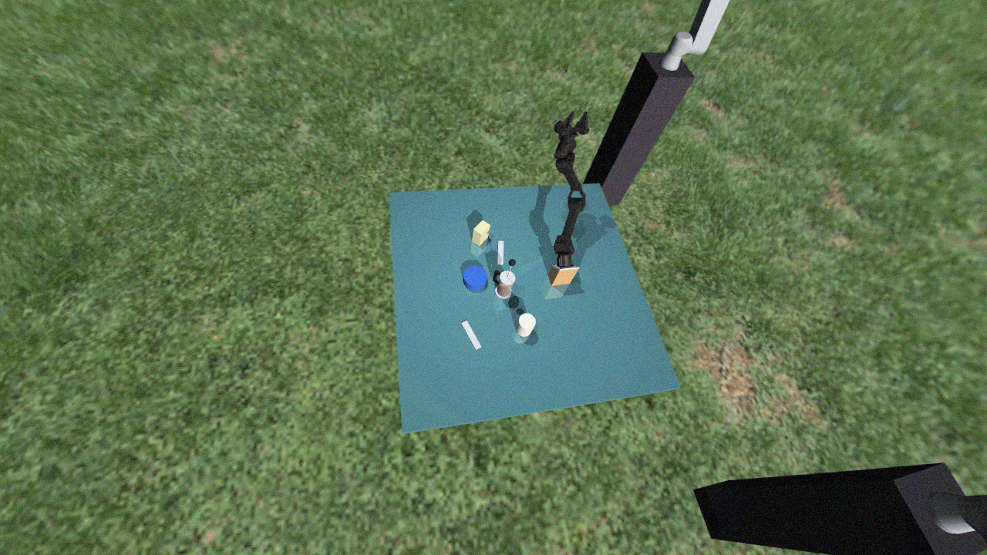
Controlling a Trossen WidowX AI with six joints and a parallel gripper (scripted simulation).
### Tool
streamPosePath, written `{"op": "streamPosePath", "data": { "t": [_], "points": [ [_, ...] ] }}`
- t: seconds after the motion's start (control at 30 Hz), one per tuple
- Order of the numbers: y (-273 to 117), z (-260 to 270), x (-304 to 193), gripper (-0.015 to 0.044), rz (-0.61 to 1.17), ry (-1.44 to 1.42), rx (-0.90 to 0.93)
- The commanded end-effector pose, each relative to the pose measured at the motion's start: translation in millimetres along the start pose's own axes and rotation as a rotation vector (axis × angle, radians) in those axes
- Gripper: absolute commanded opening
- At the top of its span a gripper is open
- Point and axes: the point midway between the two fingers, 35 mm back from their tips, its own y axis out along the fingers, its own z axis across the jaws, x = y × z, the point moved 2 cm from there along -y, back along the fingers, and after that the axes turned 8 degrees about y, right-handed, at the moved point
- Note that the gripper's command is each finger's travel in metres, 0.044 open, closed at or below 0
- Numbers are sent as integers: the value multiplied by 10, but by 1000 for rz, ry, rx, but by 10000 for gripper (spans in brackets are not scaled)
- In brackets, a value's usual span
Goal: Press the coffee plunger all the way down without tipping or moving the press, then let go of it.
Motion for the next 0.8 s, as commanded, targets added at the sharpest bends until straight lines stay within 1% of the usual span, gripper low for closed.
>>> {"op": "streamPosePath", "data": {
  "t": [0.0,0.13,0.27,0.37,0.57,0.77],
  "points": [
    [-8,-522,-6,440,-59,43,-139],
    [-89,-1163,-73,440,-120,79,-335],
    [-197,-1549,-165,440,-137,63,-468],
    [-328,-1939,-278,440,-147,61,-609],
    [-763,-2752,-630,440,-125,21,-948],
    [-1351,-3358,-1066,440,-15,-68,-1289]
  ]
}}
